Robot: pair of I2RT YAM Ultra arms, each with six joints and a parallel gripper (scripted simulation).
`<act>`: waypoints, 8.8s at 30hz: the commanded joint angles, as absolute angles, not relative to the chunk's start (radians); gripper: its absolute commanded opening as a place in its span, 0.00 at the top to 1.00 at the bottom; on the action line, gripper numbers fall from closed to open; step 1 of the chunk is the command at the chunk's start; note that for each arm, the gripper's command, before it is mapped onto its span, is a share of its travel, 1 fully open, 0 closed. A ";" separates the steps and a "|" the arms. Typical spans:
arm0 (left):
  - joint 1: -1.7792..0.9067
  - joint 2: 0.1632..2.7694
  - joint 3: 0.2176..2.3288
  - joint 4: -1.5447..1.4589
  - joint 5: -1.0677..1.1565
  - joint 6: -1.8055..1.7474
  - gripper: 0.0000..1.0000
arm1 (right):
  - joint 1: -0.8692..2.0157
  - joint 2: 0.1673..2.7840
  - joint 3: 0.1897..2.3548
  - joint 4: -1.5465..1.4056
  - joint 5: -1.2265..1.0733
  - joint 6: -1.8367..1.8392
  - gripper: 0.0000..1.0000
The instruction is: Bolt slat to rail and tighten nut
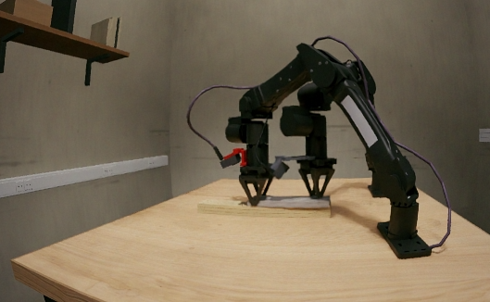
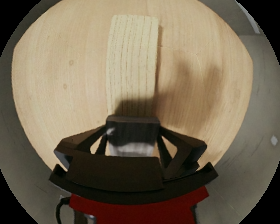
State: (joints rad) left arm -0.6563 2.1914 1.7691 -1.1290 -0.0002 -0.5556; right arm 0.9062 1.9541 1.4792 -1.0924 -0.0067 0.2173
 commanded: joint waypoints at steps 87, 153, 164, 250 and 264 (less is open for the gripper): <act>-0.656 2.183 1.774 -1.128 0.000 -0.556 0.28 | 0.906 1.947 1.484 -1.105 0.008 -1.235 0.88; -0.656 2.183 1.774 -1.128 0.000 -0.556 0.28 | 0.902 1.943 1.476 -1.097 -0.001 0.609 0.88; -0.656 2.183 1.774 -1.128 0.000 -0.556 0.28 | 0.900 1.942 1.474 -1.095 -0.005 1.040 0.88; -0.656 2.183 1.774 -1.128 0.000 -0.556 0.28 | 0.910 1.945 1.488 -1.096 0.006 1.234 0.66; -0.656 2.183 1.774 -1.128 0.000 -0.556 0.28 | 0.910 1.944 1.491 -1.100 0.006 0.593 0.66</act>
